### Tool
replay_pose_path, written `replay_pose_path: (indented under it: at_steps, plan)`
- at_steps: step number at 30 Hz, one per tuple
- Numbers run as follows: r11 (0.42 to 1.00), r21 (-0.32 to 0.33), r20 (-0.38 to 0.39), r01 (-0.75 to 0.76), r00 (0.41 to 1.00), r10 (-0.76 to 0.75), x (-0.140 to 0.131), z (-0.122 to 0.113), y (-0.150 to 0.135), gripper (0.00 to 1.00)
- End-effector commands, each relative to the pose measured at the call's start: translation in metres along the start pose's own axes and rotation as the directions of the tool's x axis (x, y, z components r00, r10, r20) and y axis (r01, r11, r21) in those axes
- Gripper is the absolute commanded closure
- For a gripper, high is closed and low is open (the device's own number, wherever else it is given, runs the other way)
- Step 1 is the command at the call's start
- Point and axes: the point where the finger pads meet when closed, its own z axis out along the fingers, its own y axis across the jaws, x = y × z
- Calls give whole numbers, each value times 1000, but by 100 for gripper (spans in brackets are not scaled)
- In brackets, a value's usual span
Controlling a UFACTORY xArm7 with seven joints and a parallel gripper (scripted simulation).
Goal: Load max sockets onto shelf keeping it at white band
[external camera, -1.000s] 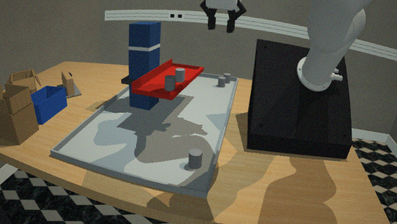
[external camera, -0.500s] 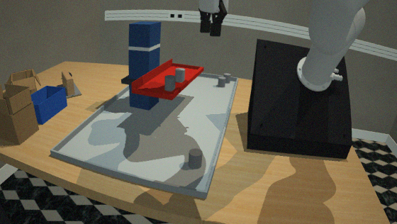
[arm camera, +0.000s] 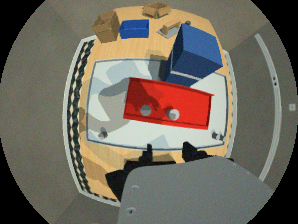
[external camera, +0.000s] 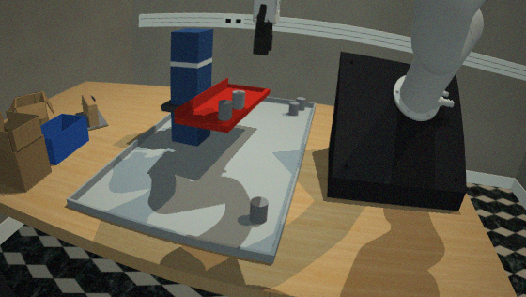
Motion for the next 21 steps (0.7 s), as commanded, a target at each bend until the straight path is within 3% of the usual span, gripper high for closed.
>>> replay_pose_path:
  at_steps: [1, 6, 8, 10, 13, 15, 16, 18, 19, 21]
  plan:
    - [979, -10, 7, -206, 979, 206, 11, 5, -3, 39]
    - [907, -11, 4, -421, 907, 421, 23, 12, -9, 39]
    - [907, -11, 4, -421, 907, 421, 23, 12, -9, 39]
    - [837, -11, 3, -547, 837, 547, 30, 18, -12, 39]
    - [797, -11, 3, -604, 797, 604, 33, 20, -14, 39]
    - [710, -10, 2, -705, 710, 705, 40, 25, -18, 39]
    - [710, -10, 2, -705, 710, 705, 40, 25, -18, 39]
    - [618, -10, 1, -786, 618, 787, 46, 30, -21, 39]
    - [618, -10, 1, -786, 618, 787, 46, 30, -21, 39]
    - [526, -9, 1, -851, 526, 851, 51, 35, -24, 39]
